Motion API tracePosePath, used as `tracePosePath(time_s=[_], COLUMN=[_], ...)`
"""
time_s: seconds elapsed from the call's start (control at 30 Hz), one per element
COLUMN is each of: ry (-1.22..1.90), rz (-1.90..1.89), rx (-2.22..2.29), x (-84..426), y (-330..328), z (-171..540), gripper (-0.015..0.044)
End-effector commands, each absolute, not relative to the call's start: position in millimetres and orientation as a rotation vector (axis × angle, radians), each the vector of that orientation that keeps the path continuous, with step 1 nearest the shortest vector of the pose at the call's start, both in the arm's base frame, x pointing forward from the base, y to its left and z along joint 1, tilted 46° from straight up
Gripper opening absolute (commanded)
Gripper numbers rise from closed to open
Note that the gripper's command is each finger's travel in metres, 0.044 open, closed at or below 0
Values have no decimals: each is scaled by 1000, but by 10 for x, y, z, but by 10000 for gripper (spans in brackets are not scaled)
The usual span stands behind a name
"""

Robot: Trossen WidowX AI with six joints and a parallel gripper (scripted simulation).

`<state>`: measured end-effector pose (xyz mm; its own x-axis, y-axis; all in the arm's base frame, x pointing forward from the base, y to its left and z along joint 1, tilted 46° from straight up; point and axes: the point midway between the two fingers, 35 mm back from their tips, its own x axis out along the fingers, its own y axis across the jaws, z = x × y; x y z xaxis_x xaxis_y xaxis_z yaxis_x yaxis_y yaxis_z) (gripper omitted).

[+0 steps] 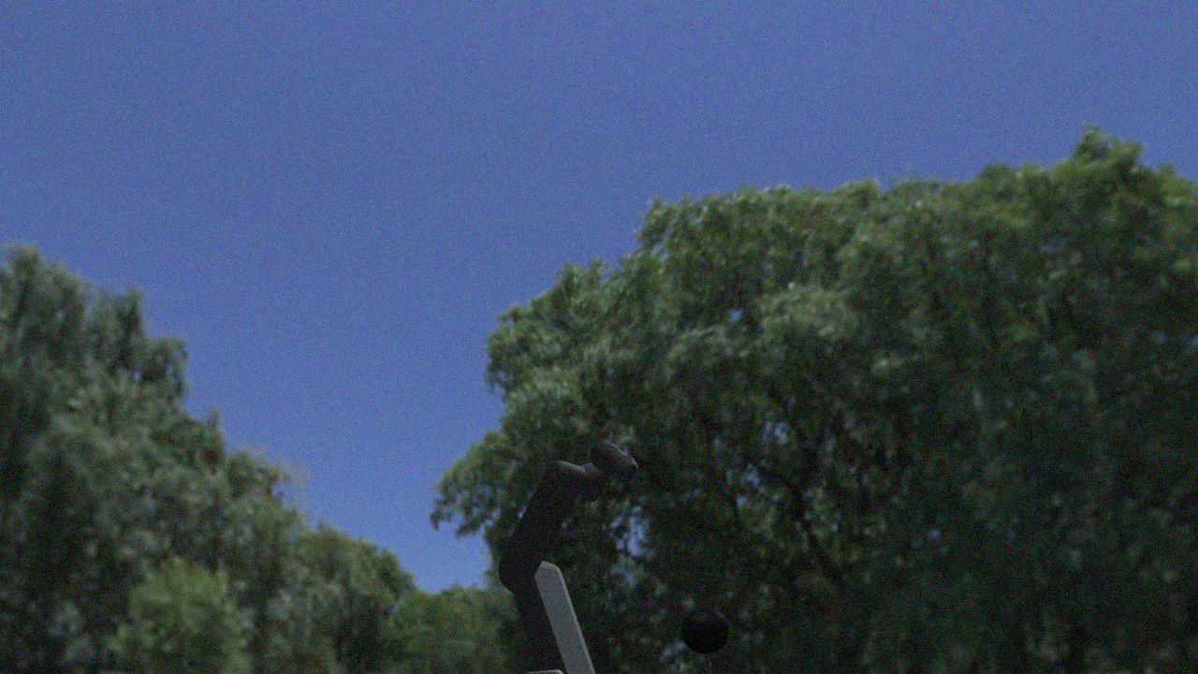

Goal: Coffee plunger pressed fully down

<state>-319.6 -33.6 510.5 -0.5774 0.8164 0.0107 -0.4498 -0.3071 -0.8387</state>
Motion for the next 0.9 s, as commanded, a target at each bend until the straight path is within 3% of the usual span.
tracePosePath(time_s=[0.0,0.33,0.87], ry=[-1077,-1052,-781], rz=[1968,2120,2149], rx=[-539,-269,583], x=[-3197,-3015,-1541], y=[-333,-319,218], z=[5112,5507,6650], gripper=[426,440,440])
